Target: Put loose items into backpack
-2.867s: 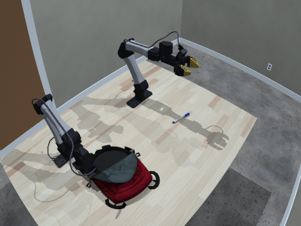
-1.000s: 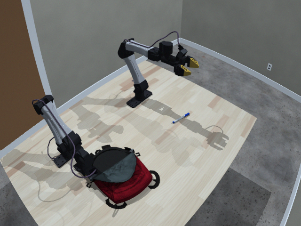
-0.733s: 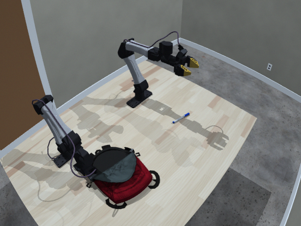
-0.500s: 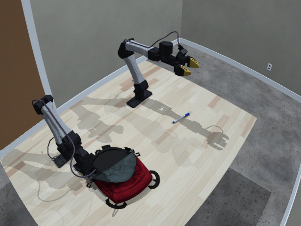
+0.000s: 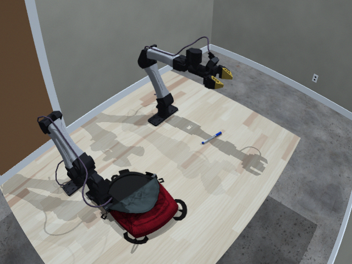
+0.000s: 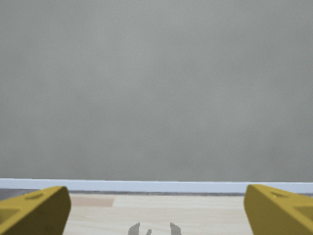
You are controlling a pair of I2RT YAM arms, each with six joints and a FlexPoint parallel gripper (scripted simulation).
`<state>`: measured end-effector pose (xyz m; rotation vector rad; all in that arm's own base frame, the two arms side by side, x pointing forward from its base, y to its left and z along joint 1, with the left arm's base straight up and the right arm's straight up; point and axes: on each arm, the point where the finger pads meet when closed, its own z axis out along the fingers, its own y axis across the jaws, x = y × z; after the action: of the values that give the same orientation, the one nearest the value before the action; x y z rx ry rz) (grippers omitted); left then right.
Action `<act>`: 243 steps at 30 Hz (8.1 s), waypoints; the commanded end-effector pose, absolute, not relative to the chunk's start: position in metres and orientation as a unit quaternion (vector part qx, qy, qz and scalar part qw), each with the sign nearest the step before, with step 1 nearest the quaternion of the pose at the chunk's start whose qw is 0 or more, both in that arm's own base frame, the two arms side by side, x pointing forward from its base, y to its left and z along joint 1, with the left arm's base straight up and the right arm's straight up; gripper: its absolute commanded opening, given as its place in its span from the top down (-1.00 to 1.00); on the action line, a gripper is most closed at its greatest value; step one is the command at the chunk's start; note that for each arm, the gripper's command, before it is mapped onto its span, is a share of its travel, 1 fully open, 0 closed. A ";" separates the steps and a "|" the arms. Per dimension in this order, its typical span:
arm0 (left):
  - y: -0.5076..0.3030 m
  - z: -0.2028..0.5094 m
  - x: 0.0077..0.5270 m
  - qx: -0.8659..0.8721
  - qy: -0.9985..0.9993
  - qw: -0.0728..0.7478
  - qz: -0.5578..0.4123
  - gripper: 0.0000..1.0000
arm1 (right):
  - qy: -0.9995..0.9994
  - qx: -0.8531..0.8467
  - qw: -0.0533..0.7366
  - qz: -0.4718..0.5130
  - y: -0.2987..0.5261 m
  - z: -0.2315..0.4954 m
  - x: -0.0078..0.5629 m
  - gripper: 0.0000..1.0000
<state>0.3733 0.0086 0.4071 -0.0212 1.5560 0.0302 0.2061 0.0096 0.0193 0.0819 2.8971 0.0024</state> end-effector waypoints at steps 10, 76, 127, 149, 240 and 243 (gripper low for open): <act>0.008 0.413 0.372 -0.010 0.696 0.717 0.013 -0.80 | 0.997 0.005 0.075 0.011 0.014 0.006 0.193 0.79; 0.008 0.413 0.372 -0.010 0.696 0.717 0.013 -0.80 | 0.995 0.017 0.097 0.025 0.129 0.017 0.211 0.79; 0.008 0.413 0.372 -0.010 0.696 0.717 0.013 -0.80 | 0.996 0.017 0.084 0.038 0.205 0.018 0.204 0.79; 0.008 0.413 0.372 -0.010 0.696 0.717 0.013 -0.80 | 0.996 0.010 0.080 0.035 0.222 0.014 0.206 0.48; 0.008 0.413 0.372 -0.010 0.696 0.717 0.013 -0.80 | 0.925 0.030 0.377 0.015 0.104 0.238 0.282 -0.80; 0.008 0.413 0.372 -0.010 0.696 0.717 0.013 -0.80 | 0.908 0.030 0.418 0.015 0.090 0.255 0.292 -0.80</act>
<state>0.3733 0.0086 0.4071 -0.0212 1.5560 0.0302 0.2773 0.1010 0.2345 0.1293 2.4024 0.0377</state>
